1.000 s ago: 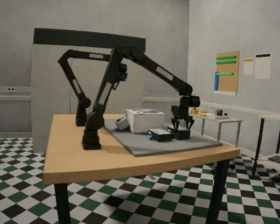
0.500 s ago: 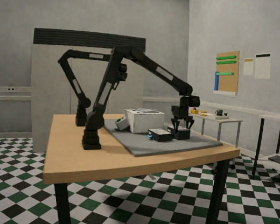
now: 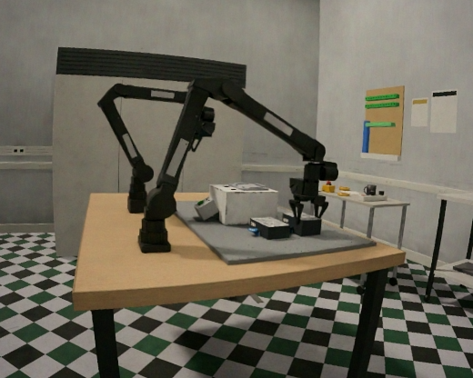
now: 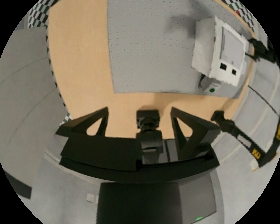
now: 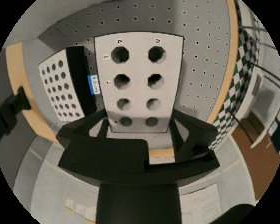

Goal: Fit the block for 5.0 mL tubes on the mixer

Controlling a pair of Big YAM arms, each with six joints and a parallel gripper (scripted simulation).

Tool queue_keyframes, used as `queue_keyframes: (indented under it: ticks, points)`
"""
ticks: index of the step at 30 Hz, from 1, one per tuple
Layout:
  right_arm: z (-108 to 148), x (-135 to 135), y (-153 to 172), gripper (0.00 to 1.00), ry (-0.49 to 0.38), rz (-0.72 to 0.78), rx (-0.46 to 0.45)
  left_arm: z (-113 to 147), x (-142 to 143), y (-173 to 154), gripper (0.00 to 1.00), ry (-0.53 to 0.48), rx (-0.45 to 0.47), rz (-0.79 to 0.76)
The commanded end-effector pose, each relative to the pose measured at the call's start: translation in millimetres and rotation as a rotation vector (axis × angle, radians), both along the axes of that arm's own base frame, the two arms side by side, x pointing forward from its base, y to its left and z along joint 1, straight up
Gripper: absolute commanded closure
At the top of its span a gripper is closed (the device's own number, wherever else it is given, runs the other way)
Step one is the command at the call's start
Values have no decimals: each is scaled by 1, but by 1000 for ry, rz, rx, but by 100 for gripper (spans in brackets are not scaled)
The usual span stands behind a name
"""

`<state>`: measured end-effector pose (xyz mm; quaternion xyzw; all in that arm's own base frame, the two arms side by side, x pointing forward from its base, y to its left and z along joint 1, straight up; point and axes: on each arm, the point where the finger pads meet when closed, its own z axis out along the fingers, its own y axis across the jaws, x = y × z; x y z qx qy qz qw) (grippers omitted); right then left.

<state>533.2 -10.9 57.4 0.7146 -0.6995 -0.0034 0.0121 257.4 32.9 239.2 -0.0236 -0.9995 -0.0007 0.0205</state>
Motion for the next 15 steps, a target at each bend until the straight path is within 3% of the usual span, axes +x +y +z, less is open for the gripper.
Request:
queue_keyframes:
  ticks: [1,15]
  points:
    - [77,45,1,100,-165,-1,-2,20,11,-3,0,-37,3,-6]
    - [84,45,2,100,-175,-1,7,3,-1,-4,0,11,-3,-5]
